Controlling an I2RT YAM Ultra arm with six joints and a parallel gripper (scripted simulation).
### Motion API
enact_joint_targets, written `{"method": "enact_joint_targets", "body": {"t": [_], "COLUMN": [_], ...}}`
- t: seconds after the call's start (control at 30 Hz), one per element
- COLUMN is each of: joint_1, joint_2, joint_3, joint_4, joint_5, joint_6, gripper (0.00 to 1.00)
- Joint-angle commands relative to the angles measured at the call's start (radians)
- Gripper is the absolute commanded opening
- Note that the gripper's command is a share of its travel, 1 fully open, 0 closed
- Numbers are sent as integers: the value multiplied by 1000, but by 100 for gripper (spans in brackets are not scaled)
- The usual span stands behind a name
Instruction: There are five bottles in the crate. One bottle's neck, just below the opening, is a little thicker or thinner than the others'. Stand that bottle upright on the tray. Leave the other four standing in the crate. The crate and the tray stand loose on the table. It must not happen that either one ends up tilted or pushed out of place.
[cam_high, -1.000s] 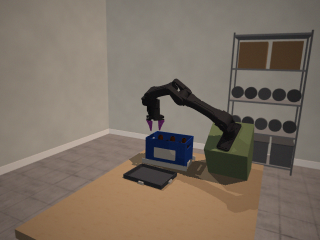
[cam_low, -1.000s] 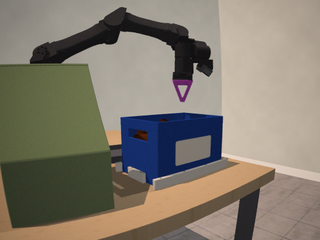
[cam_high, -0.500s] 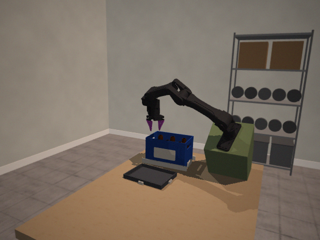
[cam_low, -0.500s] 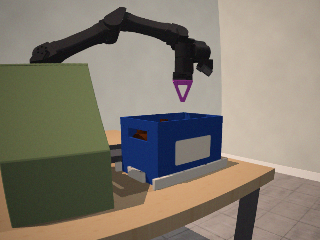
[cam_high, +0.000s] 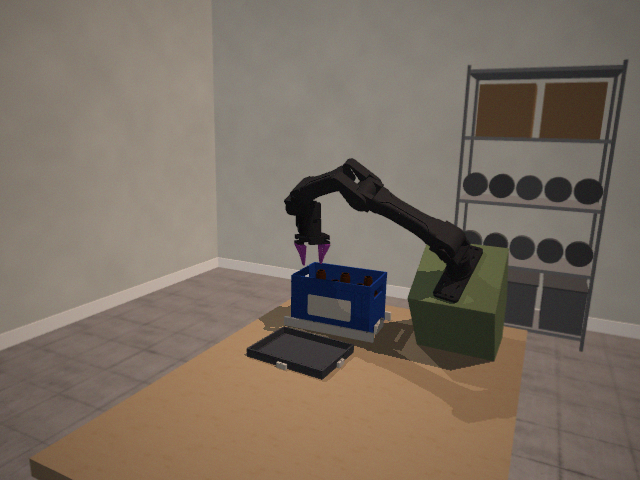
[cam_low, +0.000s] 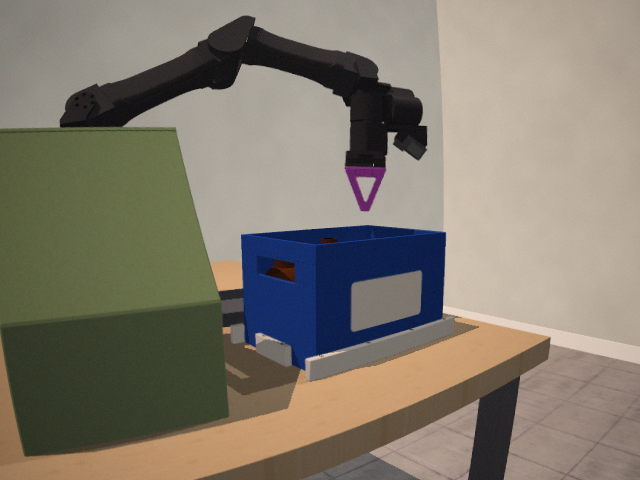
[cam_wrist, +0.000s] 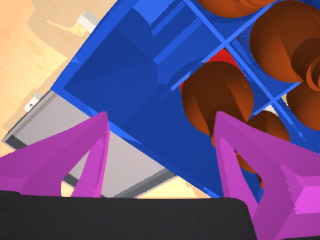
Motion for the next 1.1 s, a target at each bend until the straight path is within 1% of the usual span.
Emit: {"method": "enact_joint_targets", "body": {"t": [0.0, 0.13, 0.2, 0.23, 0.27, 0.3, 0.63, 0.77, 0.8, 1.0, 1.07], "joint_1": [-5, -9, -9, -8, -2, 5, 11, 18, 13, 16, 17], "joint_2": [-28, -28, -28, -32, -28, -27, -6, -3, -25, -23, -24], "joint_3": [-18, -36, -36, -19, -43, -49, -81, -77, -81, -92, -79], "joint_4": [39, 62, 62, 71, 74, 79, 124, 130, 133, 140, 142], "joint_5": [-4, -2, -2, -2, -3, -4, -5, -6, -6, -6, -5], "joint_6": [16, 24, 24, 26, 28, 30, 46, 49, 49, 52, 53], "gripper": [61, 61, 61, 61, 61, 61, 61, 61, 61, 61, 61]}}
